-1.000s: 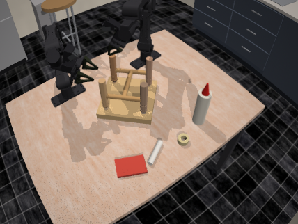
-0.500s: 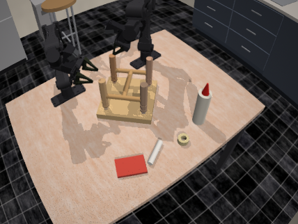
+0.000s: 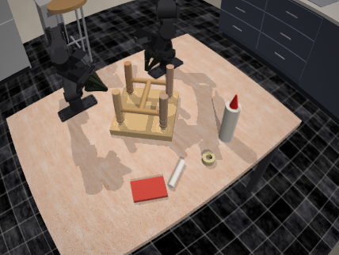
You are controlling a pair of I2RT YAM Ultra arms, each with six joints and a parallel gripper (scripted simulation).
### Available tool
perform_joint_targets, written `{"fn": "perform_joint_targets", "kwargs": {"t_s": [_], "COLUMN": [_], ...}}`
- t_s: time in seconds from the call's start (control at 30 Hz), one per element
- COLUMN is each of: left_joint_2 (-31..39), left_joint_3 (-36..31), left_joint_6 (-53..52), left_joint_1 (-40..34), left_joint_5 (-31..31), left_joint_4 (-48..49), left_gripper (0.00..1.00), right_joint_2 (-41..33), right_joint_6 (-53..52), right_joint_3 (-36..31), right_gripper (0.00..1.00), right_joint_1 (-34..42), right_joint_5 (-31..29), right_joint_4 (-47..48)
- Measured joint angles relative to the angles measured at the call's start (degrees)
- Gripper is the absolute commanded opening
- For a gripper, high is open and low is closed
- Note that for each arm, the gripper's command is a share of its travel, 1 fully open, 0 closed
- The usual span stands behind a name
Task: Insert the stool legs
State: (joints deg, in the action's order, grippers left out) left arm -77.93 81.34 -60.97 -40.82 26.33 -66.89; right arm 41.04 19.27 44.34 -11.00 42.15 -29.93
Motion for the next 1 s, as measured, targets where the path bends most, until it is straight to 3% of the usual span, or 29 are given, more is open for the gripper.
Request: {"fn": "perform_joint_targets", "kwargs": {"t_s": [0.27,0.5,1.0], "left_joint_2": [3.08,6.88,5.68], "left_joint_3": [-2.71,-8.02,-7.5], "left_joint_6": [12.37,21.99,26.29], "left_joint_1": [10.97,14.73,14.75], "left_joint_5": [-4.39,-8.33,-11.61], "left_joint_4": [12.66,22.91,25.29], "left_gripper": [0.0,0.0,0.0], "right_joint_2": [4.55,7.52,9.38], "right_joint_6": [-4.85,-7.26,-8.04], "right_joint_3": [3.8,5.66,7.98], "right_gripper": [0.0,0.0,0.0], "right_joint_1": [3.04,4.98,6.38], "right_joint_5": [-9.49,-15.69,-18.43], "right_joint_4": [7.32,11.34,9.64]}}
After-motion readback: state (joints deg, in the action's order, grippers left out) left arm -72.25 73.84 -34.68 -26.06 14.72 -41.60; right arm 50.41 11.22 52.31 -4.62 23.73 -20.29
